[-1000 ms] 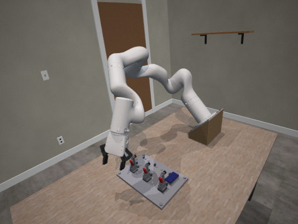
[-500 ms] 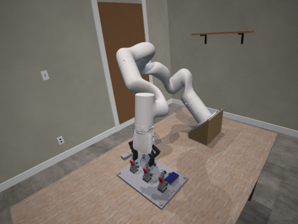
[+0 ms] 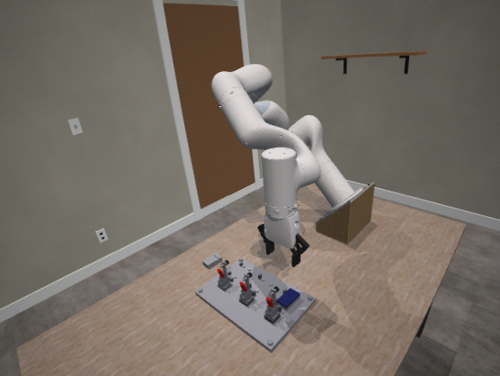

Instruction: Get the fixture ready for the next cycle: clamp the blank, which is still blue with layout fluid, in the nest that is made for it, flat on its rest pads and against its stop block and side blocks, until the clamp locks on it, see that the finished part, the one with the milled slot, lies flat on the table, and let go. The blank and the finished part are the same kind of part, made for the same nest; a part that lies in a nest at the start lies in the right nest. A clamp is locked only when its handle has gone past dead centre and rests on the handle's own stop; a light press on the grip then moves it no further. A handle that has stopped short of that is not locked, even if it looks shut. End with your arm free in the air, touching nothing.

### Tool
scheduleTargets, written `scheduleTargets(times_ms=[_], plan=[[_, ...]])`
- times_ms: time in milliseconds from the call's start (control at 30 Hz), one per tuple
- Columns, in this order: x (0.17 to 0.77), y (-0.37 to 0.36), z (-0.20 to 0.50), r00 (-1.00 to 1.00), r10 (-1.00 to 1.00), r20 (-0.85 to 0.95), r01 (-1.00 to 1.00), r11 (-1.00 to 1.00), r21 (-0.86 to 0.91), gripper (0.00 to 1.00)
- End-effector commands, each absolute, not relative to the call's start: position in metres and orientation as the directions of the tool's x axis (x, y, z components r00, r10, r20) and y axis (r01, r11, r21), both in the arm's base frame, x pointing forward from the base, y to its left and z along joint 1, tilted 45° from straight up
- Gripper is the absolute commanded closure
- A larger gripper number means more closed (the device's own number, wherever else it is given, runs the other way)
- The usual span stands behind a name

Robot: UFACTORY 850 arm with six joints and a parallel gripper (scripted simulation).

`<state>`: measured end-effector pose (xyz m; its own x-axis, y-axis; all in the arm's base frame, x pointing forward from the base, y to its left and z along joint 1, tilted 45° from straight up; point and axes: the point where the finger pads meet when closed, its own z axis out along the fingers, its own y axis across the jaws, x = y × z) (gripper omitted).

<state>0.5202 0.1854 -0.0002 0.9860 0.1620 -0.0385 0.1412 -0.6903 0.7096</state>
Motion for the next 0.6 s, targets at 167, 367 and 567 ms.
scheduleTargets(times_ms=[167,367,567], plan=[[0.5148,0.1873,-0.0004,0.988,0.146,-0.038,0.13,-0.69,0.712,0.53],[0.5148,0.1873,-0.0004,0.988,0.146,-0.038,0.13,-0.69,0.712,0.53],[0.5148,0.1873,-0.0004,0.988,0.146,-0.038,0.13,-0.69,0.712,0.53]])
